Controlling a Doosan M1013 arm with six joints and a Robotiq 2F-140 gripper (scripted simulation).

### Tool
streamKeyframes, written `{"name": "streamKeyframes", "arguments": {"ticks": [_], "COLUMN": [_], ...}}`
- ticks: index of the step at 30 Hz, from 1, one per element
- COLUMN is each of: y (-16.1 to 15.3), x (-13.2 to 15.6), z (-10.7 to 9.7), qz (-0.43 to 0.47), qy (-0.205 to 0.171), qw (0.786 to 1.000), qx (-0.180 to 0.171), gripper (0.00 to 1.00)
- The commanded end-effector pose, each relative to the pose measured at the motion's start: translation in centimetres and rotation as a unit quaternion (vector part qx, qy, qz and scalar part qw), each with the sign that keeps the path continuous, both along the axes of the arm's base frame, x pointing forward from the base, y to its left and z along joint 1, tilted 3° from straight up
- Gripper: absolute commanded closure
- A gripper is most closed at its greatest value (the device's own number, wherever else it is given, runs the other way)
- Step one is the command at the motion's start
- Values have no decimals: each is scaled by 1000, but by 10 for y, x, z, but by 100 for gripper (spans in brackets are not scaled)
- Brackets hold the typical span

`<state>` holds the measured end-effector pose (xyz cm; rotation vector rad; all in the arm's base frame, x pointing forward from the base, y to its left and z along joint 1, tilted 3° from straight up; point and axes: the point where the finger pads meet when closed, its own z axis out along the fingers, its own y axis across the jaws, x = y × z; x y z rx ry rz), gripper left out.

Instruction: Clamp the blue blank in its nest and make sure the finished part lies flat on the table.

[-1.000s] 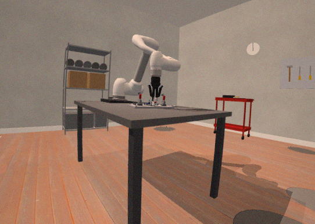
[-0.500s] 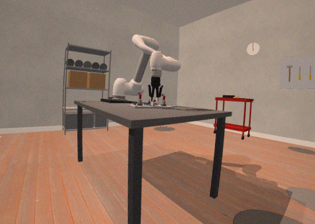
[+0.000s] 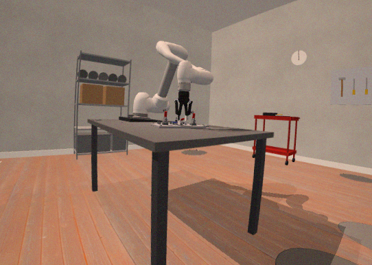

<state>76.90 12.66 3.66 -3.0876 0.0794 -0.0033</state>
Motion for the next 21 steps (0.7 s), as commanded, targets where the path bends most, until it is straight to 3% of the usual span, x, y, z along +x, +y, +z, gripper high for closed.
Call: {"name": "streamKeyframes", "arguments": {"ticks": [1,13,21], "y": [-2,-2,-3], "x": [0,0,0], "z": [-2,-1,32], "qz": [2,2,2], "qy": [1,1,1], "qw": [1000,1000,1000], "qx": [0,0,0], "gripper": [72,72,72]}}
